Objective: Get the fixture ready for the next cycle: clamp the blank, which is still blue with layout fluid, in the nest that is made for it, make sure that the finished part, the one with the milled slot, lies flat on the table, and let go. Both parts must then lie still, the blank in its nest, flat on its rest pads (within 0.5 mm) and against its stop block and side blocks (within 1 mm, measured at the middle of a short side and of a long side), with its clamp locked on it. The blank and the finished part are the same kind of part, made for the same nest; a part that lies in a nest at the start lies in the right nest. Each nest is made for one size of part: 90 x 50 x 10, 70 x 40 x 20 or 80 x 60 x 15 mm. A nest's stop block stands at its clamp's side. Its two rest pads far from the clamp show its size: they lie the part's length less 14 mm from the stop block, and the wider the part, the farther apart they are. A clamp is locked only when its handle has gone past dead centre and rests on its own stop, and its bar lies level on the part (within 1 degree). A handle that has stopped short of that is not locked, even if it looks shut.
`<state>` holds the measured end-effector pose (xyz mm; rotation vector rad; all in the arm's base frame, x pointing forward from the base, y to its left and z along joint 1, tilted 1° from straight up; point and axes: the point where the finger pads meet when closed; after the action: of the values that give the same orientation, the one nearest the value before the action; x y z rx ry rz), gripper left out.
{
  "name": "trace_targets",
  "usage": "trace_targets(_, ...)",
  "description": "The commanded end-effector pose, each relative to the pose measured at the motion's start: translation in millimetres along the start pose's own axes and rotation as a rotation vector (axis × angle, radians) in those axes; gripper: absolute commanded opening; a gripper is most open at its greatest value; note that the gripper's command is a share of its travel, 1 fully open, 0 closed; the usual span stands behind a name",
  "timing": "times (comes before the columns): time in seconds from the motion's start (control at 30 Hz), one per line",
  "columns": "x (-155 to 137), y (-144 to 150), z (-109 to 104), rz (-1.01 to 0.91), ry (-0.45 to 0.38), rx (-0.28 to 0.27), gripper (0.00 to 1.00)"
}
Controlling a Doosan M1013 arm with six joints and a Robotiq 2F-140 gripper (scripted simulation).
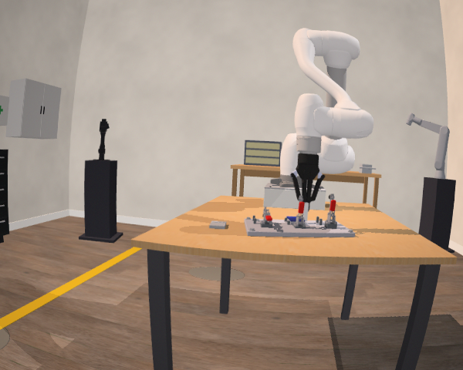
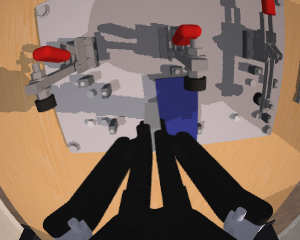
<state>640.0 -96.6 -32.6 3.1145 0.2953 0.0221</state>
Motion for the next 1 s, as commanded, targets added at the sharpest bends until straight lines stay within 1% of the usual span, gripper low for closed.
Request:
trace_targets(0.0,-0.1,0.4,-0.1,0.000,0.000,0.000,0.00)
trace_targets(0.5,0.0,0.2,-0.1,0.000,0.000,0.000,0.00)
trace_targets(0.97,4.4,-18.8,-0.1,0.000,0.000,0.000,0.00)
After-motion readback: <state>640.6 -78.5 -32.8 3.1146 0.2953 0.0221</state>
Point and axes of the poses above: the point where the finger pads meet when closed, its own z axis out along the fingers, its own y axis across the jaws, x = y × z, and after that the axes turned 13 degrees about -z, right-handed
